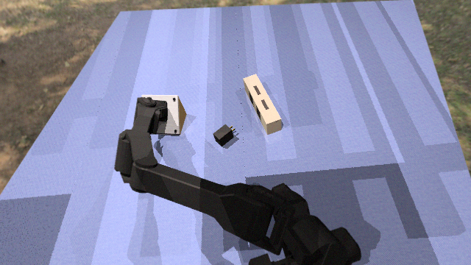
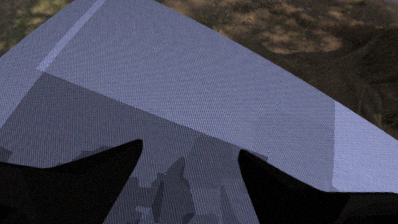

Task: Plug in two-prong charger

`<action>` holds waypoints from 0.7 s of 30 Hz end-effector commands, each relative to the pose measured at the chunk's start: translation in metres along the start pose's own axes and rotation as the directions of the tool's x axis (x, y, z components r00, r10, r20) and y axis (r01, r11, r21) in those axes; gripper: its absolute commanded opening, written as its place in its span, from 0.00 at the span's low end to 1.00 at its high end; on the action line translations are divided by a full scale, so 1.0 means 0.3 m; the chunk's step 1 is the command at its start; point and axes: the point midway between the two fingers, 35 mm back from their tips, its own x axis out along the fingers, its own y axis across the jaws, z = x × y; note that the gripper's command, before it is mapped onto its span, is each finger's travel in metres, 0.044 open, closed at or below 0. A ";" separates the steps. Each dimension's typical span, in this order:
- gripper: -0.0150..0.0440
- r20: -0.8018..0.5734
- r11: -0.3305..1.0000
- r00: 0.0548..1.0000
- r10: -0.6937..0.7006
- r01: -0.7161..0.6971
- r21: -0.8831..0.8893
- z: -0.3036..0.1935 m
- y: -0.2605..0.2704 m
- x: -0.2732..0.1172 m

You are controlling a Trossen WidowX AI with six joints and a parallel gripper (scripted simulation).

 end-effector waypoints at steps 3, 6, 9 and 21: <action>1.00 -0.012 0.999 1.000 0.014 -0.015 -0.032 -0.023 0.018 -0.012; 1.00 -0.036 0.994 0.998 0.042 -0.045 -0.097 -0.070 0.053 -0.038; 1.00 -0.062 0.984 0.996 0.068 -0.077 -0.161 -0.118 0.084 -0.065; 1.00 -0.169 0.892 0.975 0.147 -0.205 -0.403 -0.318 0.178 -0.183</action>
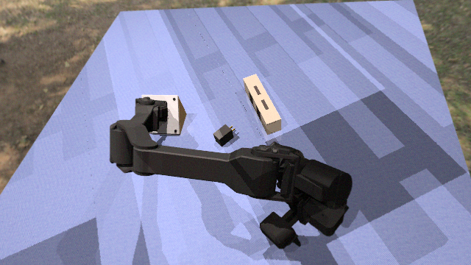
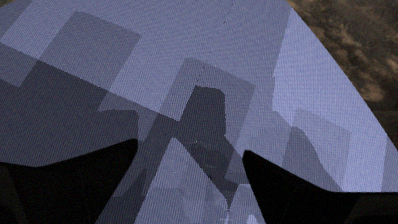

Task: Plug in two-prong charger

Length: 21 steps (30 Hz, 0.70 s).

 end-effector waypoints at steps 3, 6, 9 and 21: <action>1.00 -0.040 0.991 0.998 0.044 -0.048 -0.124 -0.081 0.067 -0.033; 1.00 -0.062 0.979 0.996 0.065 -0.076 -0.190 -0.127 0.102 -0.055; 1.00 -0.084 0.962 0.993 0.084 -0.103 -0.255 -0.174 0.133 -0.078; 1.00 -0.180 0.843 0.974 0.135 -0.208 -0.496 -0.371 0.225 -0.171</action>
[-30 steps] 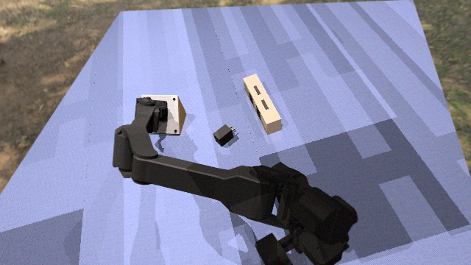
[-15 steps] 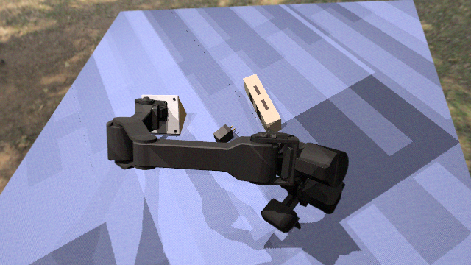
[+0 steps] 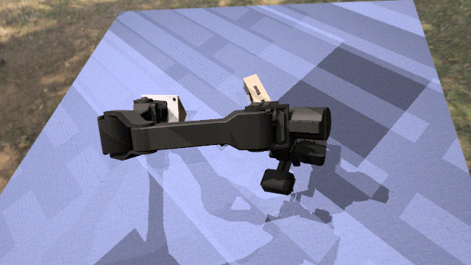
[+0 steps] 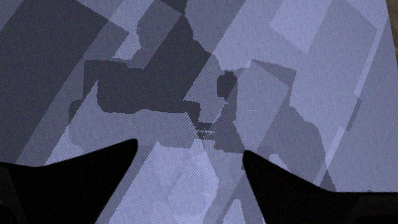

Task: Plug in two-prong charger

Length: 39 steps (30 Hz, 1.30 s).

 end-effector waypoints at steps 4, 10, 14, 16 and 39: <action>1.00 -0.043 0.988 0.998 0.038 -0.044 -0.148 -0.087 0.085 -0.024; 1.00 -0.085 0.956 0.994 0.063 -0.085 -0.282 -0.173 0.154 -0.051; 1.00 -0.115 0.924 0.991 0.074 -0.111 -0.367 -0.233 0.193 -0.069; 1.00 -0.130 0.905 0.989 0.077 -0.124 -0.408 -0.264 0.210 -0.078; 1.00 -0.288 0.592 0.957 0.035 -0.252 -0.766 -0.626 0.304 -0.171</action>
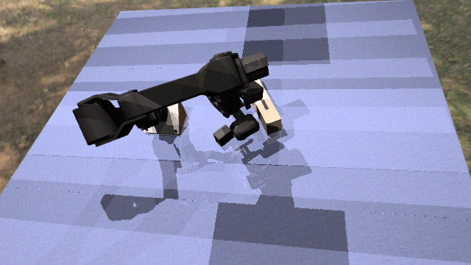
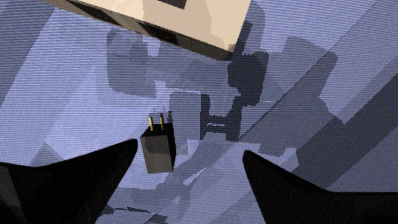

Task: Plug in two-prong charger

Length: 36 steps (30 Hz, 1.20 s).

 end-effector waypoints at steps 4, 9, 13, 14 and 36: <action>1.00 -0.052 0.991 0.999 0.012 -0.019 -0.130 -0.068 0.079 0.009; 1.00 -0.081 0.980 0.997 0.012 -0.028 -0.197 -0.106 0.117 0.013; 1.00 -0.081 0.980 0.997 0.012 -0.028 -0.197 -0.107 0.119 0.015; 1.00 -0.081 0.980 0.997 0.012 -0.028 -0.197 -0.107 0.119 0.018; 1.00 -0.080 0.980 0.997 0.013 -0.028 -0.197 -0.103 0.120 0.124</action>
